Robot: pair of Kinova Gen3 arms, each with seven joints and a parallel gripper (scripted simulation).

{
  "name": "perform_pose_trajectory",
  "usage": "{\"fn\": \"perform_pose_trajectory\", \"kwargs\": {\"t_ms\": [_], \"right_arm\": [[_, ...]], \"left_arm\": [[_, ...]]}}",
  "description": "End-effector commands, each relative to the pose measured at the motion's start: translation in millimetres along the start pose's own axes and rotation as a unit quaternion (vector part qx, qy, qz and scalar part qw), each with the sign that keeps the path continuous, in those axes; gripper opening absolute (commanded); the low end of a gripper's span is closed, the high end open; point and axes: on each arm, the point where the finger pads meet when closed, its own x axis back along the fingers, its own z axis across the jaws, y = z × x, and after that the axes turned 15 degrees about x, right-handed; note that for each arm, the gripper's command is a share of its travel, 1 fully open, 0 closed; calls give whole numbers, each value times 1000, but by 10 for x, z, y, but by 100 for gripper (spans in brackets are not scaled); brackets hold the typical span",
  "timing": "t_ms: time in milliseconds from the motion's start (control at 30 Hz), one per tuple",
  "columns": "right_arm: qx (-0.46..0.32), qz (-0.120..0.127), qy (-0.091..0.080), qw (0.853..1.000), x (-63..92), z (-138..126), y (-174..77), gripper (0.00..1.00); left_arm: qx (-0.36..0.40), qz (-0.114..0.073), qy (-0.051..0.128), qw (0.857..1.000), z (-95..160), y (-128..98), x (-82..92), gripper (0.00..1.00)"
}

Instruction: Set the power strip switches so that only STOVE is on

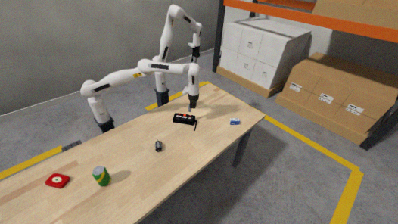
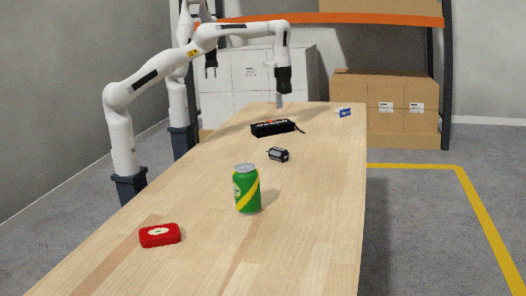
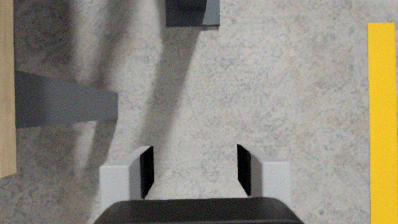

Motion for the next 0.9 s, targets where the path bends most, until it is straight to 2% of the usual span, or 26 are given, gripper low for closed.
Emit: {"fn": "perform_pose_trajectory", "kwargs": {"t_ms": [0,633,867], "right_arm": [[0,-1,0,1000,16,0,5,0],[0,-1,0,1000,-17,0,7,0],[0,-1,0,1000,-74,0,10,0]], "left_arm": [[0,-1,0,1000,-1,4,8,100],[0,-1,0,1000,-1,4,8,100],[0,-1,0,1000,-1,4,8,100]]}}
